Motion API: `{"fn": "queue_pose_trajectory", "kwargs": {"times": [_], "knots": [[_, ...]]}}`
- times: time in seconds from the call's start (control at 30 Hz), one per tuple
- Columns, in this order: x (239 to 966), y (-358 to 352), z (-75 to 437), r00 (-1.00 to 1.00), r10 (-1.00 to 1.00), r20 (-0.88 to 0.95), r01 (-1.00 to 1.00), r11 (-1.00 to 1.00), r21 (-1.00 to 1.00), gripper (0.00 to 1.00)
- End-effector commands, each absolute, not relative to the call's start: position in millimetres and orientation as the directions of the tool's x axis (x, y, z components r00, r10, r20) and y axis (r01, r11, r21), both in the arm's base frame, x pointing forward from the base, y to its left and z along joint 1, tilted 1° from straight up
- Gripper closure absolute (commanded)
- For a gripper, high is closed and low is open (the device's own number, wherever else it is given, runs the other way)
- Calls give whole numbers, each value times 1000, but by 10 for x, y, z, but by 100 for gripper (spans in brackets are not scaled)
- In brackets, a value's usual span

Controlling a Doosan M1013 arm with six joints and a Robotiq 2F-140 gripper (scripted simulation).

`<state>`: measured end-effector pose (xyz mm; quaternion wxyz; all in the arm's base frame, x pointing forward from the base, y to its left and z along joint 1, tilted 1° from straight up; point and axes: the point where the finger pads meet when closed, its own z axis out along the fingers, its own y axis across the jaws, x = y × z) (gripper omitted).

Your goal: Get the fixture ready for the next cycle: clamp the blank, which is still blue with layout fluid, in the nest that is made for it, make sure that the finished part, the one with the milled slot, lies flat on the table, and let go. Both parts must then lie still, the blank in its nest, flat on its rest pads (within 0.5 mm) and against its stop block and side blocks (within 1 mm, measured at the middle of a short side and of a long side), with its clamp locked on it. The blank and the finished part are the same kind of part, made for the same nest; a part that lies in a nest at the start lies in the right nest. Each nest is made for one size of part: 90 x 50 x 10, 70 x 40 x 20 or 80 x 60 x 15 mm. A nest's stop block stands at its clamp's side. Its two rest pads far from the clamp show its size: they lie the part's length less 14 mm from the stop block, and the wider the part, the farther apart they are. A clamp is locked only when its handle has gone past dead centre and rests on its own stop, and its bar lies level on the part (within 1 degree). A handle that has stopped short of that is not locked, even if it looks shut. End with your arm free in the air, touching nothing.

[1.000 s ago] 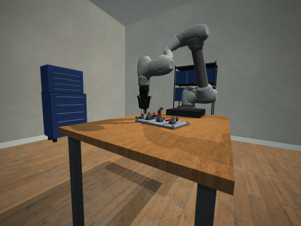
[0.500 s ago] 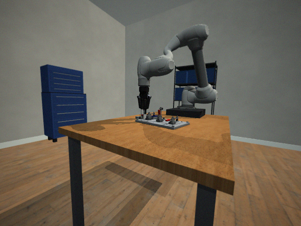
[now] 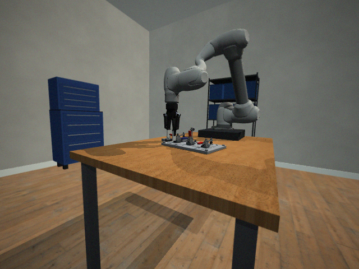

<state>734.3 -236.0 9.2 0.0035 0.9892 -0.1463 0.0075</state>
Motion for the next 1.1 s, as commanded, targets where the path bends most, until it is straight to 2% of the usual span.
{"fn": "queue_pose_trajectory", "kwargs": {"times": [0.0,0.6,0.87,1.07], "knots": [[7344,-2360,94,957,-289,16,-289,-957,5,72],[7342,-2359,158,957,-289,16,-289,-957,5,72],[7337,-2356,523,957,-289,16,-289,-957,5,72],[7336,-2355,594,957,-289,16,-289,-957,5,72]]}}
